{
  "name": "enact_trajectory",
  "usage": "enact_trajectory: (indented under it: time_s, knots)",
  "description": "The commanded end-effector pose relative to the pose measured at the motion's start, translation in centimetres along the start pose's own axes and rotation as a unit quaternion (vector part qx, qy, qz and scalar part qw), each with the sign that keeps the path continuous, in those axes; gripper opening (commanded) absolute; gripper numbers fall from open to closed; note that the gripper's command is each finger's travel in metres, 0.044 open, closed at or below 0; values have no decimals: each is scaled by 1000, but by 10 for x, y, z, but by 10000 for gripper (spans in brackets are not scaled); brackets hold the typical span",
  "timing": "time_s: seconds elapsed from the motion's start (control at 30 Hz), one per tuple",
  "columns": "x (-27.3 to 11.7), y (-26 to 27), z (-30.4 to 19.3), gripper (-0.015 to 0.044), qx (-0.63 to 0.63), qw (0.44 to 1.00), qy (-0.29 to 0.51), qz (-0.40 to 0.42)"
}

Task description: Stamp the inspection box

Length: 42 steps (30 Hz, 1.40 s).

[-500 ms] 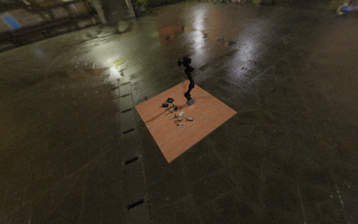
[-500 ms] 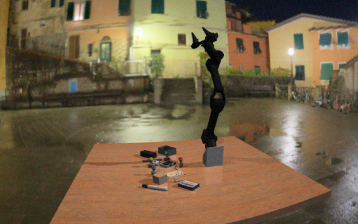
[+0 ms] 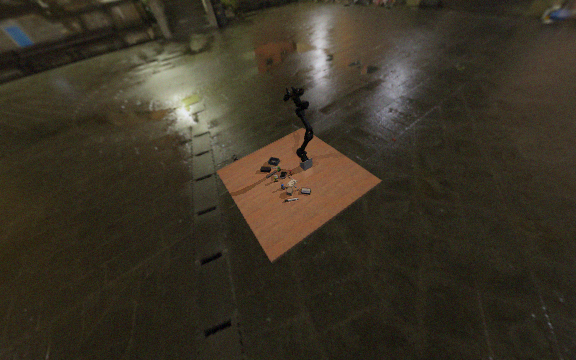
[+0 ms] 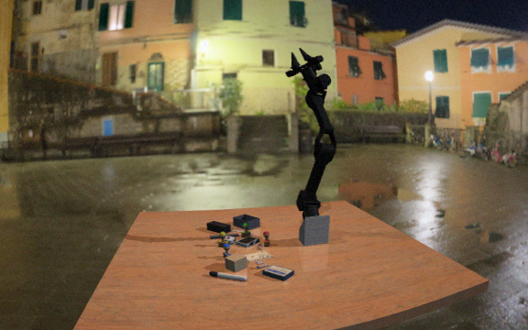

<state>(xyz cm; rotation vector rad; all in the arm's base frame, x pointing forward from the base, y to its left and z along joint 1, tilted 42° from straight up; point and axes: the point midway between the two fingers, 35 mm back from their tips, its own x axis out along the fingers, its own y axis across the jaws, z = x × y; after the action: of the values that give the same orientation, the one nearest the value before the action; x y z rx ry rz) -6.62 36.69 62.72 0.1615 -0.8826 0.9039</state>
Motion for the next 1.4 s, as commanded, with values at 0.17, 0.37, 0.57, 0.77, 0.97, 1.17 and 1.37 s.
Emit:
enact_trajectory:
  time_s: [0.17,0.37,0.57,0.77,0.97,1.17,1.37]
  knots:
    - [-22,-80,76,210,23,993,-95,-65]
    - [-57,-159,131,210,50,973,-174,-143]
    - [-94,-239,155,210,68,945,-219,-233]
    - [-139,-325,154,210,82,906,-234,-343]
    - [-188,-411,124,210,104,855,-211,-463]
    - [-234,-480,67,210,117,798,-142,-574]
    - [-260,-507,25,210,114,764,-75,-630]
